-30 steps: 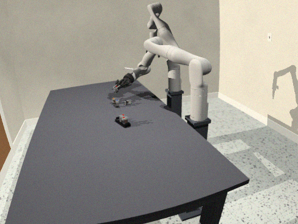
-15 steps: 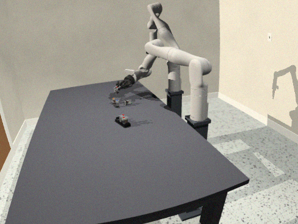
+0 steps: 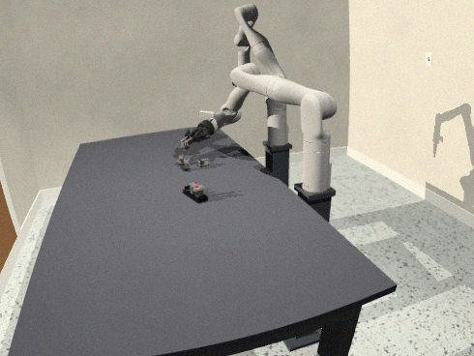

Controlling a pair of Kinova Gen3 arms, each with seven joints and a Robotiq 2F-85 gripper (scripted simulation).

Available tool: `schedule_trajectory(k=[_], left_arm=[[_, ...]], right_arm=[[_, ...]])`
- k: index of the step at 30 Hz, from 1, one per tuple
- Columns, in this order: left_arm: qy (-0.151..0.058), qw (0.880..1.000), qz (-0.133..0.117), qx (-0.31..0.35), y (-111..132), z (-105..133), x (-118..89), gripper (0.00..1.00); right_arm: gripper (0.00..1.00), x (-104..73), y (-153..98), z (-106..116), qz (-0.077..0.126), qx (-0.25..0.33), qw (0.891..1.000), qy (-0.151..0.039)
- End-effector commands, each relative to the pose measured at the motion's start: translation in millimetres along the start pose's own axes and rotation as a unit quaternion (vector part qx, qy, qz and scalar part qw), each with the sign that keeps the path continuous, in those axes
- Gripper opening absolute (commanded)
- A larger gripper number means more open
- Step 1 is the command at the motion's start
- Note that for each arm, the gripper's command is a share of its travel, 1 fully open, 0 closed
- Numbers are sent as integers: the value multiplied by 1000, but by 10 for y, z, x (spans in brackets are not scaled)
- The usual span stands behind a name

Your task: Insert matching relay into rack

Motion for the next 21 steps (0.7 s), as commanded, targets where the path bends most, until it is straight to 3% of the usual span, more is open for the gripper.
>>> schedule_trajectory(k=[1,21], left_arm=[[4,1000,2,-6,18,12,2,282],[4,1000,3,-5,14,347,76,282]], right_arm=[[1000,12,-25,9,0,7,1000,-3],[1000,12,-25,9,0,7,1000,-3]])
Point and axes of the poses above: on each arm, the point where the finger pads meet when closed, its own x axis out along the fingers, its own y axis across the jaws, z = x × y, the point moved 5 cm from there along -x, back along the fingers, and after that the axes turned 1 degree about -x, right-handed, at the moved point
